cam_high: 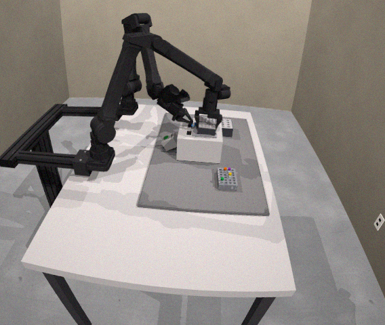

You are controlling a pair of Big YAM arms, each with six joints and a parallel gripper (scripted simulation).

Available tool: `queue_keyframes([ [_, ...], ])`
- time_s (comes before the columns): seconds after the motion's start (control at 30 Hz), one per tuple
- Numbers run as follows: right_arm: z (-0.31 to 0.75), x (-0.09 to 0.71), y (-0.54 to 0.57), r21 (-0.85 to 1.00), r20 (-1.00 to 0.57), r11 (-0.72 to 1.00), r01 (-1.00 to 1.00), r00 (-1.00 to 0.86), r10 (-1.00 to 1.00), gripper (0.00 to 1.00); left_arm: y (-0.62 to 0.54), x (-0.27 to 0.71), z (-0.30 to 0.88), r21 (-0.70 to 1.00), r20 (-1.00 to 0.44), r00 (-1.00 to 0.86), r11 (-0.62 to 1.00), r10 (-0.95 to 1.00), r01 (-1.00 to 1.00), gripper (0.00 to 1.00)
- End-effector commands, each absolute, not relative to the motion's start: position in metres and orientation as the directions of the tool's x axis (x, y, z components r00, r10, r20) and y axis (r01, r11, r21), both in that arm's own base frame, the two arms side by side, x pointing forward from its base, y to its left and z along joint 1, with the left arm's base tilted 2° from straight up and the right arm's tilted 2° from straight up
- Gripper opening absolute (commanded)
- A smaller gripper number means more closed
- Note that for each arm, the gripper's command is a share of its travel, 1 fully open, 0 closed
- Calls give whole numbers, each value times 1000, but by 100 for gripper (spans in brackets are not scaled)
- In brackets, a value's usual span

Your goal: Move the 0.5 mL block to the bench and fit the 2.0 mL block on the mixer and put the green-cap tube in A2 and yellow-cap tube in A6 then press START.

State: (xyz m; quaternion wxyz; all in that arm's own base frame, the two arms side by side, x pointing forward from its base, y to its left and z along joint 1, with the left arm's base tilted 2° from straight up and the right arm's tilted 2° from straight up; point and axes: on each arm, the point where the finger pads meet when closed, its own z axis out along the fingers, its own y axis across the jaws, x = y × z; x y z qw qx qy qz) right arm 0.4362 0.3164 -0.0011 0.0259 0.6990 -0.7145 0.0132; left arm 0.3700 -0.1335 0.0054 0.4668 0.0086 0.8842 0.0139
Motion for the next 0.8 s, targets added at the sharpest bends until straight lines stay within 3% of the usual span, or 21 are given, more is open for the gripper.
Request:
queue_keyframes([
  [0.0, 5, 450, 324, 25, 35, 25, -999, -24, -999, 0, -141, 387, 18, 19, -841, -541, 1000, 17, 2, 0],
  [0.77, 12, 437, 313, 20, 48, 47, -999, -46, -998, 0, -150, 388, 62, 7, -850, -527, 1000, 12, 11, 0],
])
